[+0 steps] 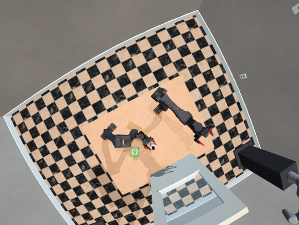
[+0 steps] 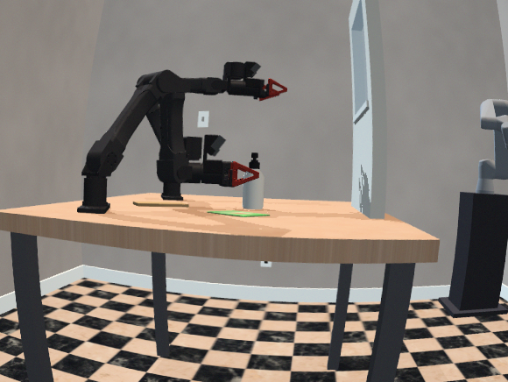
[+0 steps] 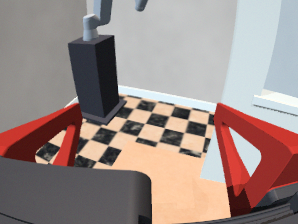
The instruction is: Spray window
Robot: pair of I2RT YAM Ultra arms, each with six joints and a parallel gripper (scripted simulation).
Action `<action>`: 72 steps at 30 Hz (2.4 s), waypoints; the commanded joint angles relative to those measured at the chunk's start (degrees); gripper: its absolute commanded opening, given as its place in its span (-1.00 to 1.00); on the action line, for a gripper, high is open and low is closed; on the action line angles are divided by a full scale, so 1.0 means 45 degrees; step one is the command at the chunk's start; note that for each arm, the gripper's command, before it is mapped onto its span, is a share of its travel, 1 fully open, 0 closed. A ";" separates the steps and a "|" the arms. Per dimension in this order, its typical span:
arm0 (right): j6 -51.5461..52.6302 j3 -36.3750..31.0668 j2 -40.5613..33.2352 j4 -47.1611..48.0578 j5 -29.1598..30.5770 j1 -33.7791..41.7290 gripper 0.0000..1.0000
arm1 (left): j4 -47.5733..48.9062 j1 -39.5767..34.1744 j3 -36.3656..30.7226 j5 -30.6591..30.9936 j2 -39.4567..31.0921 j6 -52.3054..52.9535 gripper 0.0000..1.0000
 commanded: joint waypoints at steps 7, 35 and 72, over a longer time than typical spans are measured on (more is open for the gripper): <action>0.0078 0.0331 0.0313 0.0531 -0.0011 0.0005 0.49 | 0.0199 -0.0017 -0.0036 -0.0075 -0.0458 0.0055 1.00; 0.0405 0.0681 0.1705 0.1716 0.0144 -0.0025 0.49 | 0.0199 -0.0017 -0.0036 -0.0075 -0.0458 0.0055 1.00; -0.0048 -0.0097 0.0375 0.0609 0.0015 -0.0137 -1.00 | 0.0199 -0.0017 -0.0036 -0.0075 -0.0458 0.0055 1.00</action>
